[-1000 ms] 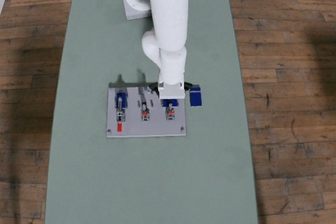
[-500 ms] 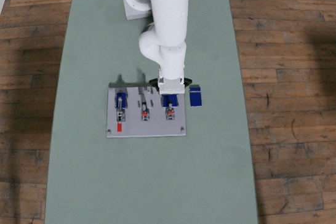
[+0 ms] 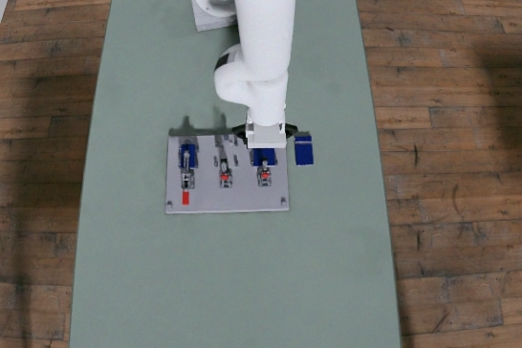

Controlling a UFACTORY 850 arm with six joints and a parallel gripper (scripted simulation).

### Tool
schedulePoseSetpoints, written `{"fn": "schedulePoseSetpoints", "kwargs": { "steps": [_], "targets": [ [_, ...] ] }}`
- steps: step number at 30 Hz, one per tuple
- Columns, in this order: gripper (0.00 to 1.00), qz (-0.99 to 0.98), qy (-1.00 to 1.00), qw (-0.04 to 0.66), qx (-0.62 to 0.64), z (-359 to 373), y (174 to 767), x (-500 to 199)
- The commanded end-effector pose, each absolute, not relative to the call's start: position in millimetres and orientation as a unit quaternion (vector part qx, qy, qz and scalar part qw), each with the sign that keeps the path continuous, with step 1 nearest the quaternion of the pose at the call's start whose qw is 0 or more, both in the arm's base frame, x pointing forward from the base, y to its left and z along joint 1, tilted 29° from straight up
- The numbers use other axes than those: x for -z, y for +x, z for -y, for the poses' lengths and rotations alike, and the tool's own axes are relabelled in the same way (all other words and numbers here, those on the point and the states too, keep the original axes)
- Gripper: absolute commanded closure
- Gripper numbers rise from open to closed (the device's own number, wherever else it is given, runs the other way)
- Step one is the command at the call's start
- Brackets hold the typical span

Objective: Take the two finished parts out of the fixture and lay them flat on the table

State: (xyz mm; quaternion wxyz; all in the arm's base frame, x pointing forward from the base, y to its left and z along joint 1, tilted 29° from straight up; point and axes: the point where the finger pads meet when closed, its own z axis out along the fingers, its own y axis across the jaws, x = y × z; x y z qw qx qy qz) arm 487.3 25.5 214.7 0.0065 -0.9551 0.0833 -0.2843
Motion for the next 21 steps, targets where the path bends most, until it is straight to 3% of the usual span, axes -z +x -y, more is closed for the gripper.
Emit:
{"fn": "schedulePoseSetpoints", "kwargs": {
  "steps": [1, 21],
  "targets": [
    [0.00, -0.081, -0.953, 0.017, 0.291, -25.0, 494.1, -204.0],
    [0.00, -0.081, -0.953, 0.017, 0.291, -25.1, 504.4, -185.5]
  ]
}}
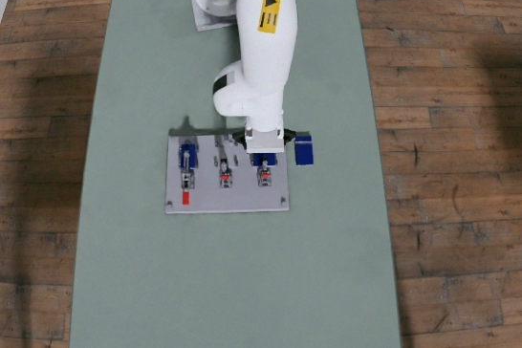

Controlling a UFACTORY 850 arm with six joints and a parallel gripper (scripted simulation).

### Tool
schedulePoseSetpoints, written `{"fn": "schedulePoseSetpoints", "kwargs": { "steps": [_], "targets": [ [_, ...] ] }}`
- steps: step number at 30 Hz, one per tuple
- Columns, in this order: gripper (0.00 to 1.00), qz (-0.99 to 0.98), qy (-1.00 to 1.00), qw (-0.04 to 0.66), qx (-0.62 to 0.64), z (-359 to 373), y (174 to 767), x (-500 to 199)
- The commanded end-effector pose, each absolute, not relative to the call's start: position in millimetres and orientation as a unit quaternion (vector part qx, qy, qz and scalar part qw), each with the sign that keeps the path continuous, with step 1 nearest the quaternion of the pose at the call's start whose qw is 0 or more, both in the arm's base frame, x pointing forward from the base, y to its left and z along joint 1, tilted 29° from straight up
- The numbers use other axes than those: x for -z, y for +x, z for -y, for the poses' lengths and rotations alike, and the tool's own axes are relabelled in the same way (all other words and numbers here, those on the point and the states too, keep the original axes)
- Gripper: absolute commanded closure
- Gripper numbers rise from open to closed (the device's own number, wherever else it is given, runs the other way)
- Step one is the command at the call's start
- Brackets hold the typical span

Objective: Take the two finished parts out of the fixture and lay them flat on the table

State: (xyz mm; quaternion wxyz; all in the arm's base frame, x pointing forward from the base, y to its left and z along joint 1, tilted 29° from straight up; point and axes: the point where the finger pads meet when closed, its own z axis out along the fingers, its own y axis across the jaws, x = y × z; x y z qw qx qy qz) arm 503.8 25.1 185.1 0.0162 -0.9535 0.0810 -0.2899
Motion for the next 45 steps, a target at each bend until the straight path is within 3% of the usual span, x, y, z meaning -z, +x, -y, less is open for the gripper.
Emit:
{"fn": "schedulePoseSetpoints", "kwargs": {
  "steps": [1, 45],
  "targets": [
    [0.00, -0.081, -0.953, 0.017, 0.291, -25.1, 504.4, -185.5],
    [0.00, -0.081, -0.953, 0.017, 0.291, -25.2, 515.5, -165.1]
  ]
}}
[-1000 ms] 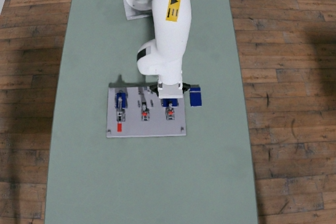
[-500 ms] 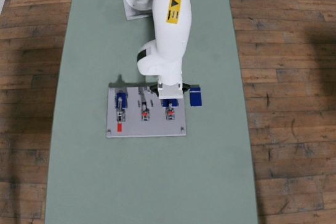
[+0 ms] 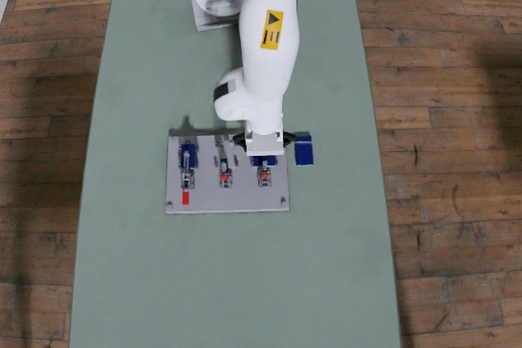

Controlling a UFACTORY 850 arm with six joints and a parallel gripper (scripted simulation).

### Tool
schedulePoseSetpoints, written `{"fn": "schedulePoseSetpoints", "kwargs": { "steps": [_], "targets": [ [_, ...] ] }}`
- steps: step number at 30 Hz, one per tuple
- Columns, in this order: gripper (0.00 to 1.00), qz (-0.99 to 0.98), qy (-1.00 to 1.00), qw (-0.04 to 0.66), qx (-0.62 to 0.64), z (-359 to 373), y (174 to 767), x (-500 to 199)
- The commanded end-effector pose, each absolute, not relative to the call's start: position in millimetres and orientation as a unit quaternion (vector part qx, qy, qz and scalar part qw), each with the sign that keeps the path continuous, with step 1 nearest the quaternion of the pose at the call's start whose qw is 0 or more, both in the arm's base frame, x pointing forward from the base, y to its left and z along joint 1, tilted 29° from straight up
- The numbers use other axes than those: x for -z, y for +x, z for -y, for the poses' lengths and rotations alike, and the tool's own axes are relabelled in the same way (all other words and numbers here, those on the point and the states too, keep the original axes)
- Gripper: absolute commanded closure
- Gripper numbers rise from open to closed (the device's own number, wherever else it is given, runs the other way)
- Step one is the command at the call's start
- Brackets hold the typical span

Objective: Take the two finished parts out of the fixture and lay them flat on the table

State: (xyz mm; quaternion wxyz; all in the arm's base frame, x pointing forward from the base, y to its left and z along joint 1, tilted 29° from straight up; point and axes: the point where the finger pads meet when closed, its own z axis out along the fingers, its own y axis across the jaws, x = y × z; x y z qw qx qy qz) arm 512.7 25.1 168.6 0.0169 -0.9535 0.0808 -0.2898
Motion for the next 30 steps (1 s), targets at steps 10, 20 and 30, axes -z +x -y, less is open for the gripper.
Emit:
{"fn": "schedulePoseSetpoints", "kwargs": {
  "steps": [10, 20, 30],
  "targets": [
    [0.00, -0.081, -0.953, 0.017, 0.291, -25.2, 519.0, -158.8],
    [0.00, -0.081, -0.953, 0.017, 0.291, -25.2, 519.9, -157.1],
    [0.00, -0.081, -0.953, 0.017, 0.291, -25.3, 519.9, -157.1]
  ]
}}
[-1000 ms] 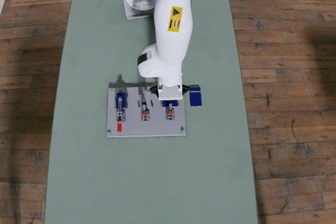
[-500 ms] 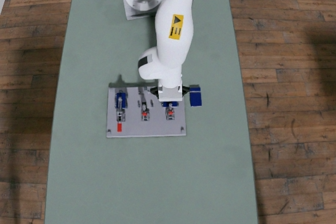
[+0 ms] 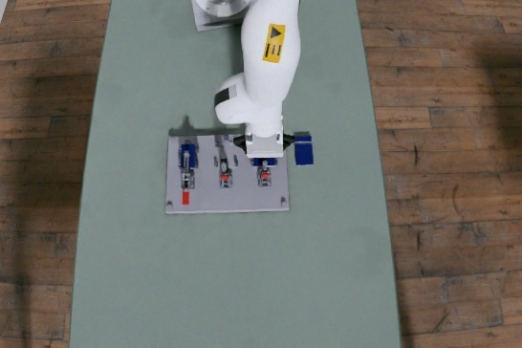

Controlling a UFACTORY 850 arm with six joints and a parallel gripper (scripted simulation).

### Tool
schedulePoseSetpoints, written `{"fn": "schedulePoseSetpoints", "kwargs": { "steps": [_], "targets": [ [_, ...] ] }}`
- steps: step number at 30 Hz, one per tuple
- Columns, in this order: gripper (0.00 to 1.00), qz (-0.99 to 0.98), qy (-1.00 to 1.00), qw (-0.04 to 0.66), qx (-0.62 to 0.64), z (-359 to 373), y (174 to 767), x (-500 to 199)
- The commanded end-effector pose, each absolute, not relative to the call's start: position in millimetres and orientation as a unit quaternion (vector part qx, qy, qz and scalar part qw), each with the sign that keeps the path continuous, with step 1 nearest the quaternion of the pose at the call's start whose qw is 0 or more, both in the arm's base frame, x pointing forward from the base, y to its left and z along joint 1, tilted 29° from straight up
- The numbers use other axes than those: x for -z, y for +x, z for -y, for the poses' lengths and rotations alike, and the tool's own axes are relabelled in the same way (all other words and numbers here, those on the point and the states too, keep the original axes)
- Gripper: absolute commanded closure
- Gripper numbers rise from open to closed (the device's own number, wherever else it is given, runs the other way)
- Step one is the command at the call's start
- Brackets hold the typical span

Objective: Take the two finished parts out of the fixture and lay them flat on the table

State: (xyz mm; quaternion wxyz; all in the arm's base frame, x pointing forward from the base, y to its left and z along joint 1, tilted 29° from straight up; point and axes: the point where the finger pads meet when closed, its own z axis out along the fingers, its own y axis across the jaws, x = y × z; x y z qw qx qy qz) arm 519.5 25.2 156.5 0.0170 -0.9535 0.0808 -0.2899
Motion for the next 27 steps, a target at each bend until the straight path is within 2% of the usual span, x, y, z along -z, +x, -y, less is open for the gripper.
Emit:
{"fn": "schedulePoseSetpoints", "kwargs": {
  "steps": [1, 2, 27],
  "targets": [
    [0.00, -0.081, -0.953, 0.017, 0.291, -25.3, 519.9, -157.1],
    [1.00, -0.081, -0.953, 0.017, 0.291, -25.3, 519.9, -157.1],
    [1.00, -0.081, -0.953, 0.017, 0.291, -25.3, 519.9, -157.1]
  ]
}}
